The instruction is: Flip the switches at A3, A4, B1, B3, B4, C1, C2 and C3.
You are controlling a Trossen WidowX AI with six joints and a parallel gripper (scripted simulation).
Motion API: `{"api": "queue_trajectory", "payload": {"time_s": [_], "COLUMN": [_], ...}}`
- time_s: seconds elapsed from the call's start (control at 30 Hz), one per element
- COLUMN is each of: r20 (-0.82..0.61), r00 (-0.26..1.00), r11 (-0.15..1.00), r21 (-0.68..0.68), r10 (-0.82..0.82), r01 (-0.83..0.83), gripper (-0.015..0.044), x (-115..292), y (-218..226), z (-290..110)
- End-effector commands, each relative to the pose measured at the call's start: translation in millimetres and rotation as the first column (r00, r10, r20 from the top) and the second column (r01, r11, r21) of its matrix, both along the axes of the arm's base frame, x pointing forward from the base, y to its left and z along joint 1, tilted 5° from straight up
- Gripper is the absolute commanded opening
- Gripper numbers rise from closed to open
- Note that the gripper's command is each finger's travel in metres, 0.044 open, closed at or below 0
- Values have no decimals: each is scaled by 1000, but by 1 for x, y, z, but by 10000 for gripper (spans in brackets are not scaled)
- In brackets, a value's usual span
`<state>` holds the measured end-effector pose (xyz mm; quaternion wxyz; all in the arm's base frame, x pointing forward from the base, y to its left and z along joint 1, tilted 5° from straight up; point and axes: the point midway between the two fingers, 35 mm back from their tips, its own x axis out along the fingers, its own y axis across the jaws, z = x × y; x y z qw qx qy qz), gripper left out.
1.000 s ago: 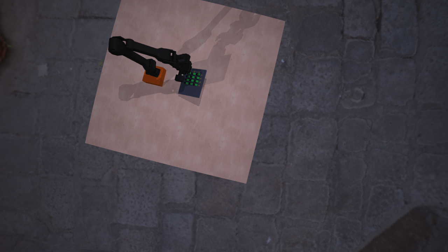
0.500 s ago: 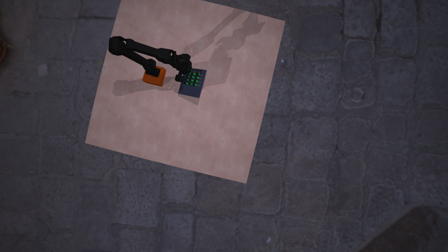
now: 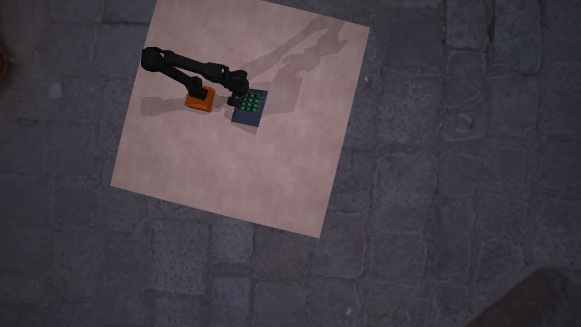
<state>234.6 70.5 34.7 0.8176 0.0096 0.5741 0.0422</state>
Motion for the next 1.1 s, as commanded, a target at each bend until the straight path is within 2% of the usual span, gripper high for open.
{"api": "queue_trajectory", "payload": {"time_s": [0.0,0.63,0.7,0.87,1.07], "r20": [0,0,3,23,24], "r00": [1000,1000,1000,1000,1000], "r11": [1000,1000,1000,1000,1000], "r21": [1,1,0,2,2], "r10": [2,2,0,1,1], "r01": [-2,-2,0,-1,-1], "gripper": [0,0,0,0,0], "x": [0,1,-1,-22,-23], "y": [0,0,0,-5,-9], "z": [-1,-3,5,55,57]}}
